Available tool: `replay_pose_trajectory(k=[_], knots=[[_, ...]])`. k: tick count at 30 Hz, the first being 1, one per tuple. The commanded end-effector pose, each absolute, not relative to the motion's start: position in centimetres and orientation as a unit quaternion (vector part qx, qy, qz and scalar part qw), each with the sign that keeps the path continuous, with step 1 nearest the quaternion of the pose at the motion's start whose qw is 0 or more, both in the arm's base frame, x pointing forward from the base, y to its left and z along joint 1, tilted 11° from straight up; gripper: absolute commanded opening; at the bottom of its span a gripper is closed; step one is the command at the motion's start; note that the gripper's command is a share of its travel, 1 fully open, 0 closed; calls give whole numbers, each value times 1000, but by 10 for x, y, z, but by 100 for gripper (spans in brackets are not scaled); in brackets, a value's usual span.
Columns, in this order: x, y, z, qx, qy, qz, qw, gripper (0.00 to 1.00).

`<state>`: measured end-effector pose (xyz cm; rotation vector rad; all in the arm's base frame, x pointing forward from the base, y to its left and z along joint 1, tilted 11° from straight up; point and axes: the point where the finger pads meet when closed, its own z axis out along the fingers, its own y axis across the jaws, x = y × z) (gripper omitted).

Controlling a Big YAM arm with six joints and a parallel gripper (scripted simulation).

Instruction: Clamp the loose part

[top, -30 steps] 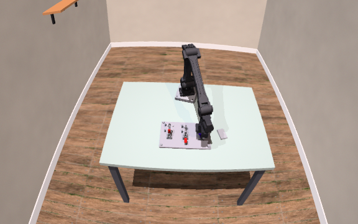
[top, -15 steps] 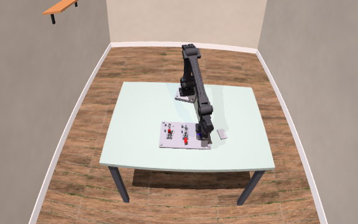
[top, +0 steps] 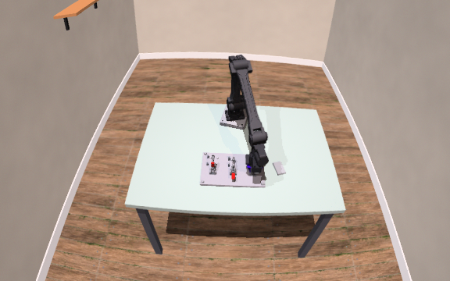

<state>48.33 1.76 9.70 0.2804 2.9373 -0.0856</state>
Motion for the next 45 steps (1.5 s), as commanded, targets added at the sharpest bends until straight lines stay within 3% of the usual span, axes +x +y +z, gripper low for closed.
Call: replay_pose_trajectory(k=[1,28,45], knots=[[469,25,113,90,991,-28,95,45],[481,26,124,91,989,-26,111,45],[480,30,179,90,988,-24,123,45]])
